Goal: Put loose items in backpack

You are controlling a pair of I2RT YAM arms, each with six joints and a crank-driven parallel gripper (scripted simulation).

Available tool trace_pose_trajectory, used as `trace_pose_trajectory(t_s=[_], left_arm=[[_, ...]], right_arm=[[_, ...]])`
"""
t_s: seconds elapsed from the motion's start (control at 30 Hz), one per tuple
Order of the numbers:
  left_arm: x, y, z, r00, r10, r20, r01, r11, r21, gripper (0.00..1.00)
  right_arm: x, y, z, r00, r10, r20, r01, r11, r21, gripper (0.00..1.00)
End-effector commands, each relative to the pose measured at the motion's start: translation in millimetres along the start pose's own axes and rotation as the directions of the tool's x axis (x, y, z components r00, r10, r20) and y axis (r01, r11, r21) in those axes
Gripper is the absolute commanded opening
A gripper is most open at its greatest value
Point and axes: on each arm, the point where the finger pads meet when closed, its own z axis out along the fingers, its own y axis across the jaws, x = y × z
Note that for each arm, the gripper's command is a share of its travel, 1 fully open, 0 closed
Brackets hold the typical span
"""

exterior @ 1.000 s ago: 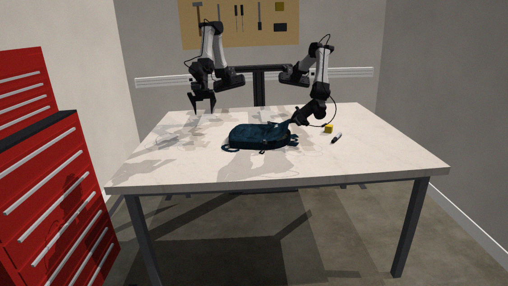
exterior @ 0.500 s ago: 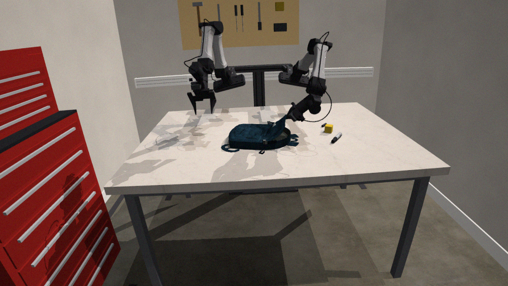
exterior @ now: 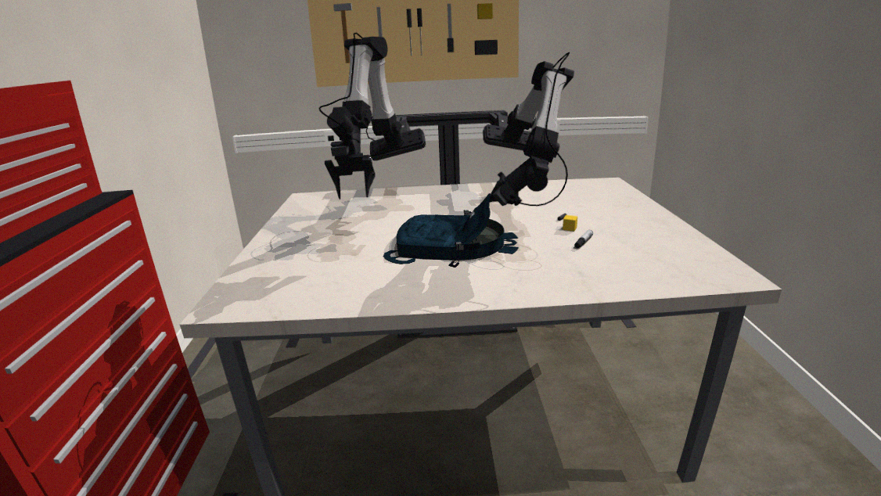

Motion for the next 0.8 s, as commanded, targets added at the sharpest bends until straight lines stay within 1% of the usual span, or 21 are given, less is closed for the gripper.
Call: trace_pose_trajectory(t_s=[0.0, 0.1, 0.13, 0.2, 0.23, 0.3, 0.77], left_arm=[[-13, -23, -11, 0.998, 0.032, 0.047, -0.032, 0.999, 0.001, 0.0], [-12, -29, -9, 0.998, 0.032, 0.048, -0.032, 0.999, 0.001, 0.0], [-12, -38, -6, 0.998, 0.031, 0.048, -0.032, 1.0, 0.003, 0.0], [-12, -38, -6, 0.998, 0.031, 0.048, -0.032, 1.0, 0.003, 0.0], [-22, -40, -10, 0.996, 0.045, 0.072, -0.045, 0.999, -0.001, 0.0], [-12, -42, -4, 0.998, 0.032, 0.05, -0.032, 0.999, 0.003, 0.0], [-12, -60, 11, 0.998, 0.033, 0.055, -0.034, 0.999, 0.005, 0.0]], right_arm=[[-7, 0, -1, 1.0, -0.005, 0.019, 0.005, 1.0, 0.0, 0.9], [-7, 0, -1, 1.0, -0.005, 0.019, 0.005, 1.0, 0.0, 0.9], [-7, 0, -1, 1.0, -0.005, 0.019, 0.005, 1.0, 0.0, 0.9], [-7, 0, -1, 1.0, -0.005, 0.019, 0.005, 1.0, 0.0, 0.9], [-7, 0, -1, 1.0, -0.005, 0.019, 0.005, 1.0, 0.0, 0.9], [-7, 0, -1, 1.0, -0.005, 0.019, 0.005, 1.0, 0.0, 0.9], [-7, 0, -1, 1.0, -0.005, 0.019, 0.005, 1.0, 0.0, 0.9]])
